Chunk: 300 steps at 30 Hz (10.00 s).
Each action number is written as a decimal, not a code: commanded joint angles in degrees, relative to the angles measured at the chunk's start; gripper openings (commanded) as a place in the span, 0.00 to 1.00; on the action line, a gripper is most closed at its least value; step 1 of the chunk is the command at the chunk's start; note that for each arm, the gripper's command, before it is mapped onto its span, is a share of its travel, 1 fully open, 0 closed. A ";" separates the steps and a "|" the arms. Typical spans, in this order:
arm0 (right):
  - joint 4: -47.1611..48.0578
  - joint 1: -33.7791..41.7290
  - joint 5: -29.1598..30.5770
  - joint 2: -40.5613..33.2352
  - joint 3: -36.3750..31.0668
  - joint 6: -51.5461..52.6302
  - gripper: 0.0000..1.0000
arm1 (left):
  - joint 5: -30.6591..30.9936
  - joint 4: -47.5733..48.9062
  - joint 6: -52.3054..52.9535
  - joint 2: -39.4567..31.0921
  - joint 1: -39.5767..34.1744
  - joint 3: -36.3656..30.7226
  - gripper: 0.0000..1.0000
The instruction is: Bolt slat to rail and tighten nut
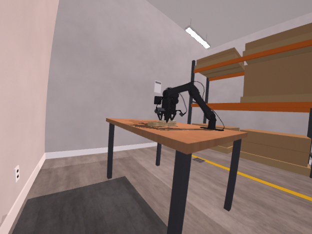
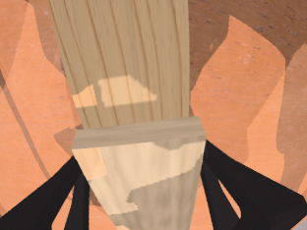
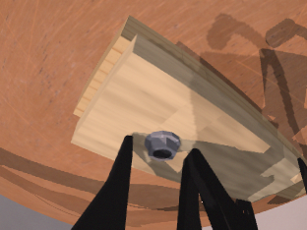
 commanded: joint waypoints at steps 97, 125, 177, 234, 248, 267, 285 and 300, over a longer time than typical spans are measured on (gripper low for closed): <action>0.07 -0.25 -0.55 -0.50 0.13 67.98 0.11 | -0.11 -0.08 -0.14 -0.50 0.00 0.25 0.72; 0.20 -0.44 -0.99 -0.56 -0.01 126.83 0.11 | -0.11 -0.08 -0.14 -0.50 0.00 0.25 0.72; 0.33 -0.33 -0.74 -0.62 -0.15 177.10 0.11 | -0.11 -0.08 -0.14 -0.50 0.00 0.25 0.72; -0.37 0.19 -0.68 -0.46 0.86 103.75 0.34 | -0.11 -0.08 -0.14 -0.50 0.00 0.25 0.72; -0.55 0.23 -0.42 -0.57 0.95 68.77 0.34 | -0.11 -0.08 -0.14 -0.50 0.00 0.25 0.72; -0.72 0.33 0.02 -0.73 1.01 17.94 0.34 | -0.11 -0.08 -0.14 -0.50 0.00 0.25 0.72; -1.02 -0.03 -0.73 -0.63 1.28 -6.87 0.34 | -0.11 -0.08 -0.14 -0.50 0.00 0.25 0.72; -1.09 -0.05 -0.76 -0.58 1.34 -6.93 0.34 | -0.11 -0.08 -0.14 -0.50 0.00 0.25 0.72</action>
